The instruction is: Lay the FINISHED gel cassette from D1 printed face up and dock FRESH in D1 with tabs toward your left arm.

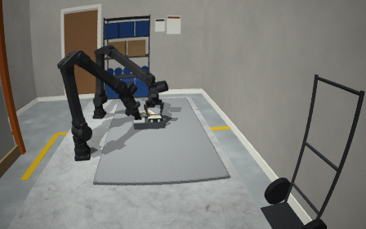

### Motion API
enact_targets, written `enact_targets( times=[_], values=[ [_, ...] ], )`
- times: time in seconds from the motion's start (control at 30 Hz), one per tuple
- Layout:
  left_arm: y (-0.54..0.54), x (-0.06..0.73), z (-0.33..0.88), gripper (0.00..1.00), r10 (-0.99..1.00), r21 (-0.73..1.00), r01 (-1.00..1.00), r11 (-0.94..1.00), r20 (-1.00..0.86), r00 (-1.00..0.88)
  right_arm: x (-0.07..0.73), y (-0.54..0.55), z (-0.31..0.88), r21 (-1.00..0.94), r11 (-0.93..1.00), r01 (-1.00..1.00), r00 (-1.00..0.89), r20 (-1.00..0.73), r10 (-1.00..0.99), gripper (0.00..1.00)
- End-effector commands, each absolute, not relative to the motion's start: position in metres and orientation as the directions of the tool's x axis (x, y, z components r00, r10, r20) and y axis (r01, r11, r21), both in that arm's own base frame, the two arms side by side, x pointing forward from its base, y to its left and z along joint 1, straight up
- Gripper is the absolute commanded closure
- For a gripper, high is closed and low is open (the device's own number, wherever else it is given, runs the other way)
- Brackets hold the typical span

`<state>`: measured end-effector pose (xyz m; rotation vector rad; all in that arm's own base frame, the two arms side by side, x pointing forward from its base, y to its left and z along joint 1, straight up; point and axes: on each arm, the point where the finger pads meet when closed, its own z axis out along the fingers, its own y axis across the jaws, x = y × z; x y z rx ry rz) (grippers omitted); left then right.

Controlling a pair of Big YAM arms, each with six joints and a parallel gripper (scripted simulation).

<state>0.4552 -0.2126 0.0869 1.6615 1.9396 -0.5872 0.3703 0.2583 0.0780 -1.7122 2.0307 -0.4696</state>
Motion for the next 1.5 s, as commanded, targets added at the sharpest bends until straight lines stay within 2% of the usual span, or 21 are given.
enact_targets(
  times=[0.0,1.47],
  values=[
    [-0.2237,0.4742,0.0938,1.0,0.76,0.035,0.988,0.151,-0.643,-0.093,0.3489,0.2389,0.0251,-0.441,0.136,-0.887,-0.139,-0.025,-0.99,1.0],
    [-0.2238,0.4746,0.1018,1.0,0.755,0.04,0.988,0.151,-0.65,-0.089,0.3489,0.2389,0.0251,-0.441,0.136,-0.887,-0.139,-0.025,-0.99,1.0]
  ],
)
